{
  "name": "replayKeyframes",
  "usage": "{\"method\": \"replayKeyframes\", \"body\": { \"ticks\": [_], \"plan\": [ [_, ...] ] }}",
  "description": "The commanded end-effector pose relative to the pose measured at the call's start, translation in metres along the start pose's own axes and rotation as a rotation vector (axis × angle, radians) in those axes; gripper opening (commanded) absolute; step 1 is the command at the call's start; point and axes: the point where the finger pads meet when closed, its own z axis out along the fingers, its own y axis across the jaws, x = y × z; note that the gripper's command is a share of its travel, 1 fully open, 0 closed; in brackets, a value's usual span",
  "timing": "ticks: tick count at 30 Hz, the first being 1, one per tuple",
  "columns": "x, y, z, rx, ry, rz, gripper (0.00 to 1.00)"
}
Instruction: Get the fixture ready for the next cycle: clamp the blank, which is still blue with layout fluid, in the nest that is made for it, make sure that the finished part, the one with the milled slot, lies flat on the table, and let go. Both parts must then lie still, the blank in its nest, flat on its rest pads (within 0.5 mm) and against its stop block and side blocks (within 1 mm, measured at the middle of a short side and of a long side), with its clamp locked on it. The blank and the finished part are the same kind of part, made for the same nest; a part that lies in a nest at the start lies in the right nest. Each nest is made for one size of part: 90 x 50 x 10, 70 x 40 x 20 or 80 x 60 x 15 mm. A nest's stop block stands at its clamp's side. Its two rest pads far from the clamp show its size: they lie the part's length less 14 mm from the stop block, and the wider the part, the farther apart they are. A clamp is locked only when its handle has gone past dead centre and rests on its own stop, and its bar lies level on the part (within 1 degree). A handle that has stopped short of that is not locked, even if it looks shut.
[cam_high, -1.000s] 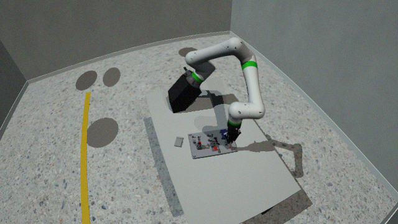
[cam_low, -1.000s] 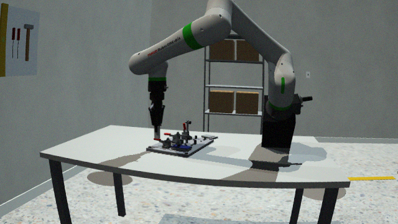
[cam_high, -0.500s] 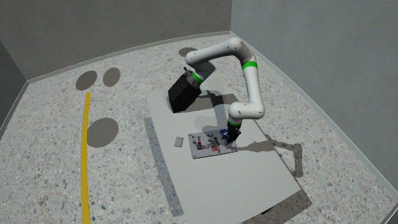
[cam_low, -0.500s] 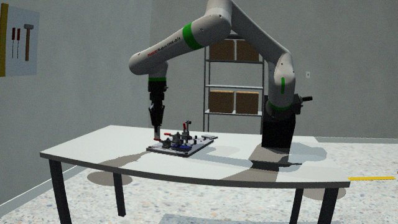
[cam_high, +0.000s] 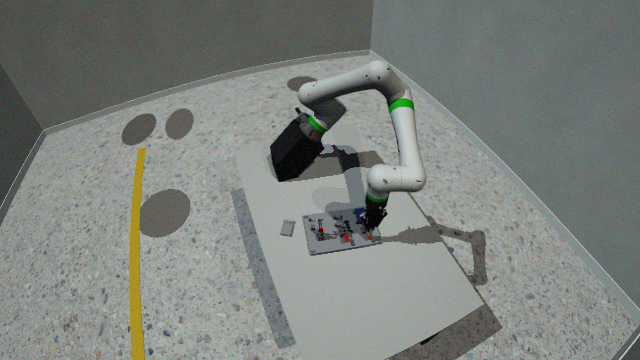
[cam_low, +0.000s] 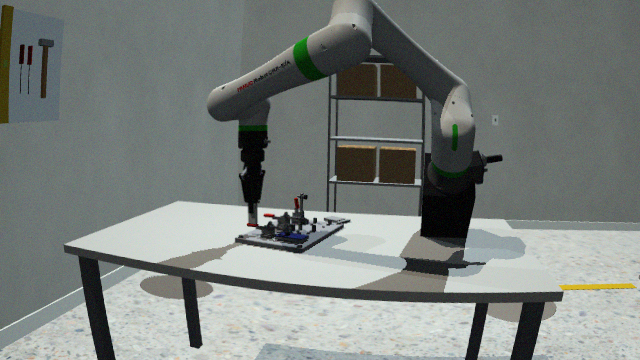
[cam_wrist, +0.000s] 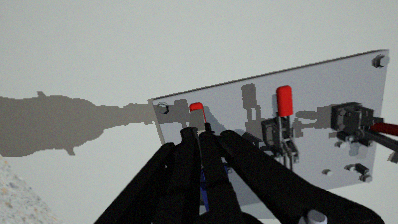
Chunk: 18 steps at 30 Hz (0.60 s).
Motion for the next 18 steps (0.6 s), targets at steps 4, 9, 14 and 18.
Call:
{"method": "replayKeyframes", "body": {
  "ticks": [4, 9, 14, 18],
  "plan": [
    [0.0, 0.0, -0.001, 0.0, 0.0, 0.0, 0.0],
    [0.0, 0.0, -0.008, 0.0, 0.0, 0.0, 0.0],
    [0.0, 0.0, -0.021, 0.0, 0.0, 0.0, 0.0],
    [0.0, 0.0, -0.028, 0.0, 0.0, 0.0, 0.0]
  ]
}}
